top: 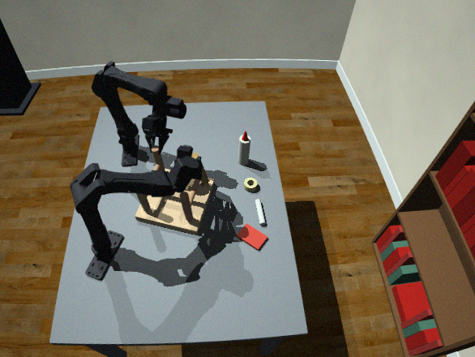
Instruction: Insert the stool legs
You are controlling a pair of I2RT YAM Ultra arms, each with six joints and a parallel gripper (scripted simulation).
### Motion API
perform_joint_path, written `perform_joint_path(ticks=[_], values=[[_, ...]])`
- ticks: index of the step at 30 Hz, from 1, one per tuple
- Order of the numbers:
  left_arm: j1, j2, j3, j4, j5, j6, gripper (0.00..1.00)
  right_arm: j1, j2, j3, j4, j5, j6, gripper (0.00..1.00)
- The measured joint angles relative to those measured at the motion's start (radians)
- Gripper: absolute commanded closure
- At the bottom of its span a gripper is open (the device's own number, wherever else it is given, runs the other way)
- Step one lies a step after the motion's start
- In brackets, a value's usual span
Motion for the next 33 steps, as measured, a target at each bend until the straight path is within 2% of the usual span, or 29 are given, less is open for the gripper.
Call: perform_joint_path(ticks=[33], values=[[-0.002,0.000,0.000,0.002,0.002,-0.003,0.72,-0.018,0.007,0.001,0.039,-0.006,0.022,0.72]])
